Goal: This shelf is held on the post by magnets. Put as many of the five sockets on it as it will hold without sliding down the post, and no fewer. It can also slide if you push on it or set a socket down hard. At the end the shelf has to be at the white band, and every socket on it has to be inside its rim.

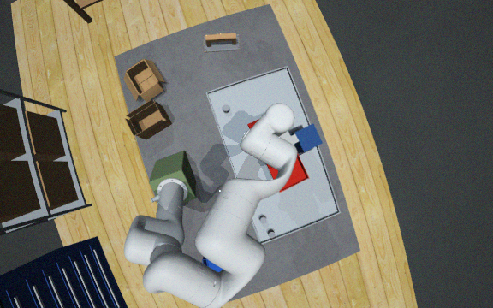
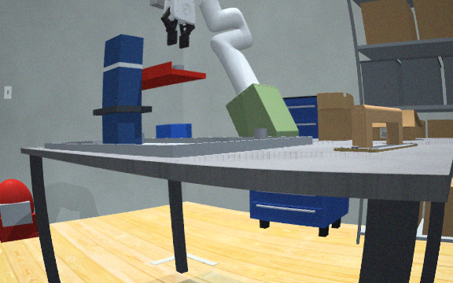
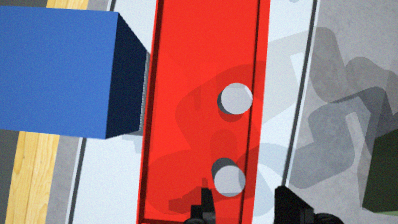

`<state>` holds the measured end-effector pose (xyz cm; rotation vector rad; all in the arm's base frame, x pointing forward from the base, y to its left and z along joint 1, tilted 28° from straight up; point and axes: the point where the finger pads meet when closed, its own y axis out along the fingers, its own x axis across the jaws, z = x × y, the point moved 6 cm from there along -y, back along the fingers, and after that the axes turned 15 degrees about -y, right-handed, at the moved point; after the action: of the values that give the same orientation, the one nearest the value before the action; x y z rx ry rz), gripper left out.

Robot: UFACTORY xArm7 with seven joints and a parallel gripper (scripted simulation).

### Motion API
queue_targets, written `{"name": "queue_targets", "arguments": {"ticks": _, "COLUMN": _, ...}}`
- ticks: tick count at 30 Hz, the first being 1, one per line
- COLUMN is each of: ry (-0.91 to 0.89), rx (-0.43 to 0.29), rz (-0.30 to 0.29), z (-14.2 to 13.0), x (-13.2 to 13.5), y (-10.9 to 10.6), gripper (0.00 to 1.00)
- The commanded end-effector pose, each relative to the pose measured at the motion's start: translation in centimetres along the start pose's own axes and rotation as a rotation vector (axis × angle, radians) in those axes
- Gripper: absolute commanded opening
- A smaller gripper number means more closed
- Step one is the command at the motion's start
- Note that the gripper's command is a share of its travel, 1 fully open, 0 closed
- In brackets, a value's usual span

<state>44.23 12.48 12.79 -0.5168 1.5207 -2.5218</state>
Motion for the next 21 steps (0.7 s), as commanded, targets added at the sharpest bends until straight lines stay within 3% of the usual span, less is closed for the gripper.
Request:
{"name": "queue_targets", "arguments": {"ticks": 1, "ry": 0.0, "rx": -0.001, "rz": 0.005, "z": 0.0, "x": -0.1, "y": -0.2, "gripper": 0.52}}
{"name": "queue_targets", "arguments": {"ticks": 2, "ry": 0.0, "rx": -0.001, "rz": 0.005, "z": 0.0, "x": -0.1, "y": -0.2, "gripper": 0.52}}
{"name": "queue_targets", "arguments": {"ticks": 3, "ry": -0.001, "rx": -0.001, "rz": 0.005, "z": 0.0, "x": -0.1, "y": -0.2, "gripper": 1.0}}
{"name": "queue_targets", "arguments": {"ticks": 13, "ry": -0.065, "rx": -0.002, "rz": 0.004, "z": 0.1, "x": 0.2, "y": -0.3, "gripper": 1.0}}
{"name": "queue_targets", "arguments": {"ticks": 21, "ry": -0.351, "rx": -0.007, "rz": 0.001, "z": 0.5, "x": 1.7, "y": -0.8, "gripper": 1.0}}
